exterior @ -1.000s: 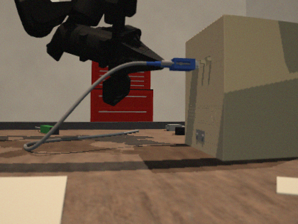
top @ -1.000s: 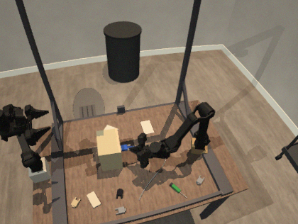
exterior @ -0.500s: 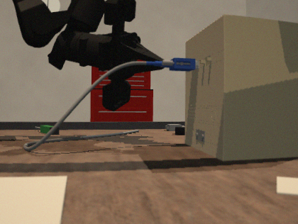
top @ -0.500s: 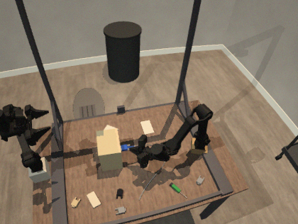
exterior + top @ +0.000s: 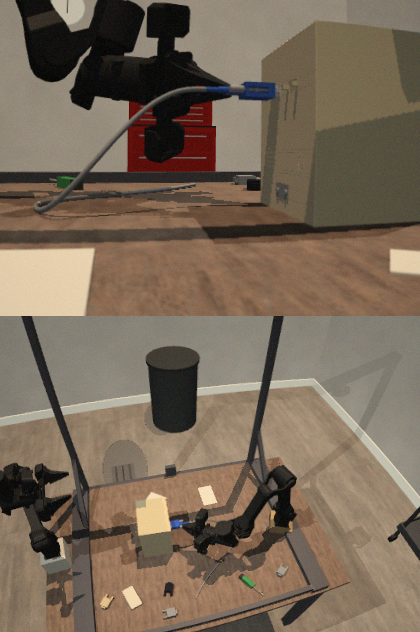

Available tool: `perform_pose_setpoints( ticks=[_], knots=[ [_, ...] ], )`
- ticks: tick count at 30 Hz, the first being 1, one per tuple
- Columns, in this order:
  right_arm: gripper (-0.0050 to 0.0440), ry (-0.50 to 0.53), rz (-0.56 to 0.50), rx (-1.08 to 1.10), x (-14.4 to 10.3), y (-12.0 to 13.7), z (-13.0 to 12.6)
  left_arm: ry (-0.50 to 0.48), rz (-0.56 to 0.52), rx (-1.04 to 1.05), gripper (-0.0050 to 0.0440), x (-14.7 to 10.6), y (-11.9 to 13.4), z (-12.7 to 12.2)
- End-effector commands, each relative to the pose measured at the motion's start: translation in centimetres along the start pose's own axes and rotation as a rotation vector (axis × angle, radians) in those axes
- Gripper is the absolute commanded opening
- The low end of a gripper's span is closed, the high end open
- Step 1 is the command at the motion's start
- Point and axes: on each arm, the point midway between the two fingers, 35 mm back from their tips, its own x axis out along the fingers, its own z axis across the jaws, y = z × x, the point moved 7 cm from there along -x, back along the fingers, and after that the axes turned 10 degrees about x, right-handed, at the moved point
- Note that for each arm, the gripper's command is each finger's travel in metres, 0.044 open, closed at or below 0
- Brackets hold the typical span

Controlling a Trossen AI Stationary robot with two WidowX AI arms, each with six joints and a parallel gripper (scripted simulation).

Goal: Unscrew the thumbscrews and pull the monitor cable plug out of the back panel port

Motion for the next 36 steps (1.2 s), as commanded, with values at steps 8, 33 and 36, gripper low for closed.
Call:
perform_pose_setpoints(
  ticks=[8, 33, 36],
  knots=[
    [0.0440, -0.004, -0.001, -0.007, 0.0, -0.3, 0.2, 0.064, -0.020, -0.057, 0.0000, 0.0, -0.3, 0.0],
    [0.0440, -0.004, -0.001, -0.007, 0.0, -0.3, 0.2, 0.174, -0.036, -0.216, 0.0024, 0.1, 0.1, 1.1],
    [0.0440, -0.004, -0.001, -0.007, 0.0, -0.3, 0.2, 0.174, -0.036, -0.216, 0.0096, 0.1, 0.1, 1.1]
  ],
)
